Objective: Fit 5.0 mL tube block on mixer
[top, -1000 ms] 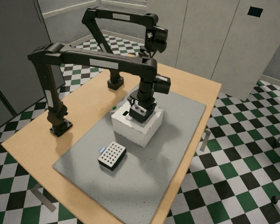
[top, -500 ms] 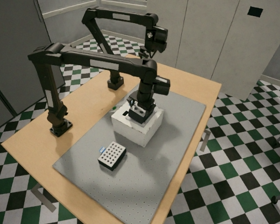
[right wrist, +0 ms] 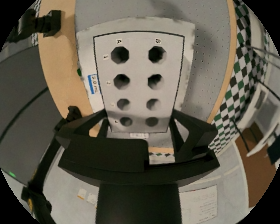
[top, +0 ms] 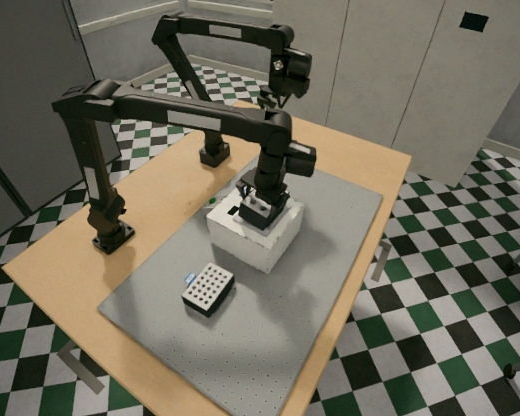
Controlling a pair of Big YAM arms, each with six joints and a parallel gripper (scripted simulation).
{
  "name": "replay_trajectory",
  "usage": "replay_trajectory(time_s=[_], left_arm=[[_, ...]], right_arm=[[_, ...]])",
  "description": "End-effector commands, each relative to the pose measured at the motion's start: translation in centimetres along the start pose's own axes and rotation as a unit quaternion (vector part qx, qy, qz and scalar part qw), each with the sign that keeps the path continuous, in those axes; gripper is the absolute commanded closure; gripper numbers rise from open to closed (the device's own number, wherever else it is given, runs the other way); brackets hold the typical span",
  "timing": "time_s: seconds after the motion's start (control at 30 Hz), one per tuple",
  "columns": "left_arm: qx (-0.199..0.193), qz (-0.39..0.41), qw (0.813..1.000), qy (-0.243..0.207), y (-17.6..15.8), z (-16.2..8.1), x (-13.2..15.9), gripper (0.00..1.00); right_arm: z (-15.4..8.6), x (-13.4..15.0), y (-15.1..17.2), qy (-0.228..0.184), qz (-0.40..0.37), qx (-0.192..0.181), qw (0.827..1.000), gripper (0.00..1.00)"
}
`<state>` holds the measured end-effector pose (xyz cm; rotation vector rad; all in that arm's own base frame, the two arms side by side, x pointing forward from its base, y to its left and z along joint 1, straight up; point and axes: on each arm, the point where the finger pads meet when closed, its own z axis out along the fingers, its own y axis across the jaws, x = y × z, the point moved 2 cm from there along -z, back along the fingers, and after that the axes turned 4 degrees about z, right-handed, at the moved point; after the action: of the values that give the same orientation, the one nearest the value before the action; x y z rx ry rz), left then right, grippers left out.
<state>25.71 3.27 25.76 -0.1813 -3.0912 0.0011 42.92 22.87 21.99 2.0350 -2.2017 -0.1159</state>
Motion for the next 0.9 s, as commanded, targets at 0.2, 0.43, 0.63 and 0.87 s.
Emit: replay_trajectory(time_s=[0.2, 0.43, 0.63, 0.87], left_arm=[[-0.008, -0.008, 0.999, -0.038, 0.6, -2.4, -1.5, 0.0], [-0.005, -0.008, 1.0, -0.028, 0.5, -1.6, -1.1, 0.0], [-0.002, -0.008, 1.0, -0.016, 0.4, -0.7, -0.6, 0.0], [-0.001, -0.007, 1.0, -0.011, 0.3, -0.3, -0.4, 0.0]], right_arm=[[-6.8, -1.2, 0.0, -0.046, -0.01, 0.067, 0.997, 1.0], [-7.2, -0.5, -0.4, -0.051, -0.011, 0.072, 0.996, 1.0], [-7.5, 0.0, -0.3, -0.051, 0.0, 0.065, 0.997, 1.0], [-6.9, -1.0, -0.1, -0.044, -0.004, 0.059, 0.997, 1.0]])
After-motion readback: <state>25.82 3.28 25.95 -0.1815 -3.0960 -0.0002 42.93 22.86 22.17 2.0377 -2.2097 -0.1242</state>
